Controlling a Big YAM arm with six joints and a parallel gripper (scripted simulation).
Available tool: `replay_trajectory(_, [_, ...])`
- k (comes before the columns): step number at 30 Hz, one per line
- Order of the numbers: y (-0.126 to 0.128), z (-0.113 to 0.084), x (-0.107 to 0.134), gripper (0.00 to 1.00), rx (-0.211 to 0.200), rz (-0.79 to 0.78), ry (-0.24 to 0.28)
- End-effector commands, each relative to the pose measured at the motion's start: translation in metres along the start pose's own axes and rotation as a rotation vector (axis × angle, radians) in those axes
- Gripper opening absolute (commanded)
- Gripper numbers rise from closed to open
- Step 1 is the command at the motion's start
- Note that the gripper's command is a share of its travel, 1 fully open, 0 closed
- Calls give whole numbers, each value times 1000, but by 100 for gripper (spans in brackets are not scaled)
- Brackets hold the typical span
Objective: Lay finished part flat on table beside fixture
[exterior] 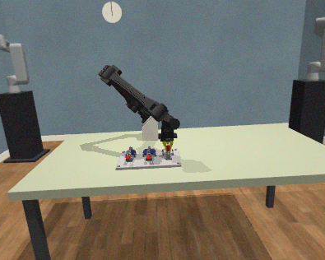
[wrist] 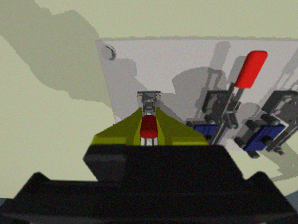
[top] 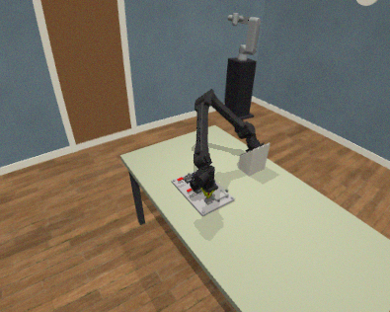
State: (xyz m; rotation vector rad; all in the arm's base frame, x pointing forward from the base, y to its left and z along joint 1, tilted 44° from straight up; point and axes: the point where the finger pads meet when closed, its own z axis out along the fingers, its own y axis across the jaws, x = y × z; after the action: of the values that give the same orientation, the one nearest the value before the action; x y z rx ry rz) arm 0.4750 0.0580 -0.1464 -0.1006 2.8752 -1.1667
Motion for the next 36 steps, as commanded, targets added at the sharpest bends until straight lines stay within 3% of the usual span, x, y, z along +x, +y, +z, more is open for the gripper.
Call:
replay_trajectory(1, [2, -30, 21, 0, 7, -75, 6])
replay_trajectory(36, [2, -37, 25, 0, 12, -103, 8])
